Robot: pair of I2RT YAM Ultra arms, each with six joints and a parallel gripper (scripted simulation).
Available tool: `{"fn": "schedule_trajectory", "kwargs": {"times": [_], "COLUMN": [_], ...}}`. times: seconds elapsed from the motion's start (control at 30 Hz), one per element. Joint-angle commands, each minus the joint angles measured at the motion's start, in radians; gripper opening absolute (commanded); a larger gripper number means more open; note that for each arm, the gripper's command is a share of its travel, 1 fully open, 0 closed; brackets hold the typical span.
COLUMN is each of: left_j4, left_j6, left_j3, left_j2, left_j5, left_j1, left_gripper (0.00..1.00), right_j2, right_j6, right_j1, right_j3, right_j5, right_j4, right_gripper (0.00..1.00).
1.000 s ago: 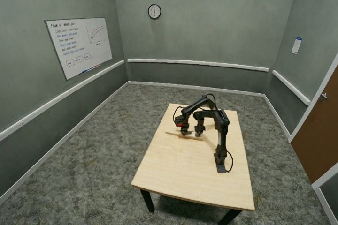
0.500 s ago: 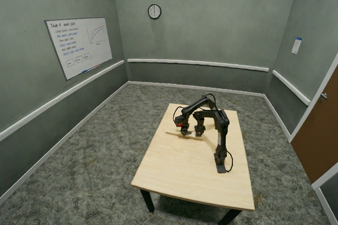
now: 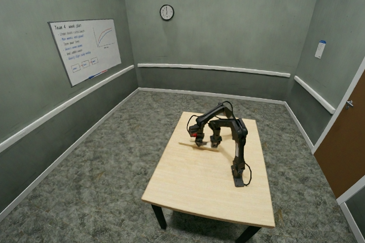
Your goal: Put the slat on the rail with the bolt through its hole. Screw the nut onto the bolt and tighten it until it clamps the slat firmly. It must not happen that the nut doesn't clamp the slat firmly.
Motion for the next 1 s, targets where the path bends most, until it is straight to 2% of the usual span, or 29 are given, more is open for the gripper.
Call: {"fn": "schedule_trajectory", "kwargs": {"times": [0.0, 0.03, 0.97], "left_j4": [-0.055, -0.006, -0.009], "left_j6": [0.006, 0.000, 0.000], "left_j3": [0.052, 0.004, 0.004], "left_j2": [-0.032, -0.006, -0.006], "left_j5": [0.009, 0.000, 0.000], "left_j1": [0.005, 0.000, 0.000], "left_gripper": [0.34, 0.34, 0.34], "right_j2": [-0.009, -0.009, -0.009], "right_j6": [-0.004, -0.004, -0.004], "right_j1": [0.000, 0.000, 0.000], "right_j3": [0.005, 0.005, 0.005], "right_j5": [0.002, 0.002, 0.002], "right_j4": [0.001, 0.001, 0.001], "right_gripper": [0.72, 0.72, 0.72]}}
